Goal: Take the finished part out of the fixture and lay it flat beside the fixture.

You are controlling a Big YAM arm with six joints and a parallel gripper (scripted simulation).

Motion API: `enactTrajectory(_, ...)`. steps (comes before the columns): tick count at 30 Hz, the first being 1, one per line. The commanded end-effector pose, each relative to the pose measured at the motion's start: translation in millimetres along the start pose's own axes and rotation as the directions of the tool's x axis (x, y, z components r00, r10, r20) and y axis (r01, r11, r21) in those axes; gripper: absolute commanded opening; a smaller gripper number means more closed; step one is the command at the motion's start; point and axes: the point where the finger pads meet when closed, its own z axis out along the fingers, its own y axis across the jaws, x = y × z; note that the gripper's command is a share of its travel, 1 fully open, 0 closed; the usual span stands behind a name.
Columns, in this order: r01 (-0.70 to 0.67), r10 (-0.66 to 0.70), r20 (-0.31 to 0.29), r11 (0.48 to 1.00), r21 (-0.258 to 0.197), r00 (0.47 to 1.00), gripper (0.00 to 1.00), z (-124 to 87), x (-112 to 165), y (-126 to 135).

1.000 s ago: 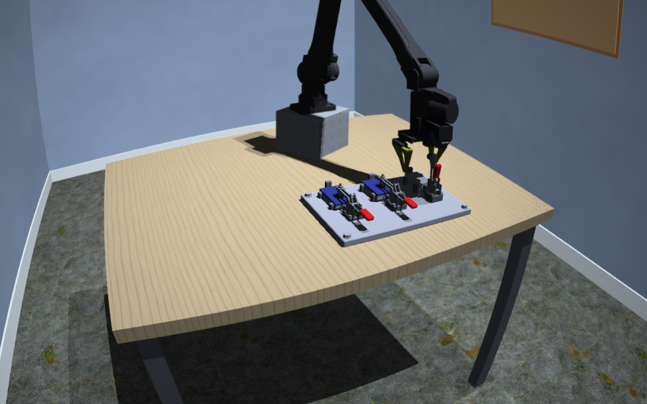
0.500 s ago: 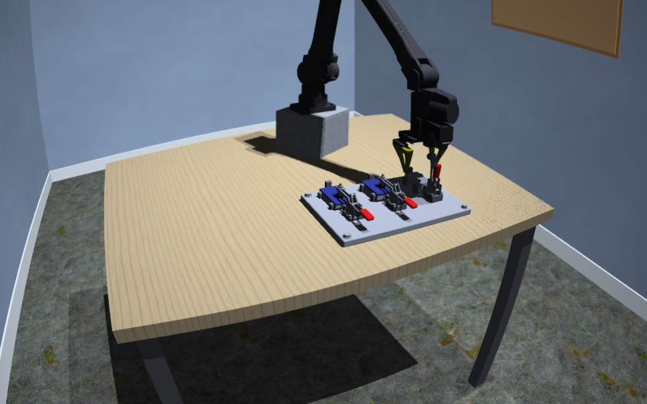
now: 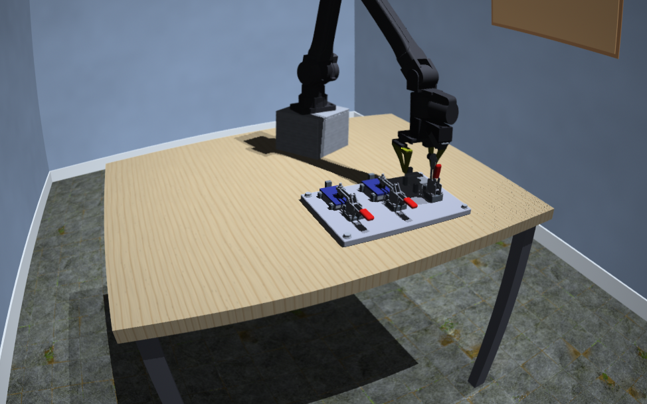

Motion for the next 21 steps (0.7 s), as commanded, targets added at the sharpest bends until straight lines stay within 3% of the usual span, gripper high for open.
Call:
enactTrajectory(1, 0.005, -0.005, -0.008, 1.0, 0.006, 1.0, 0.92, 8.2, 4.7, 4.6)
enactTrajectory(21, 0.005, -0.005, 0.015, 1.0, 0.0, 1.0, 0.92, -1.4, 1.3, 6.2)
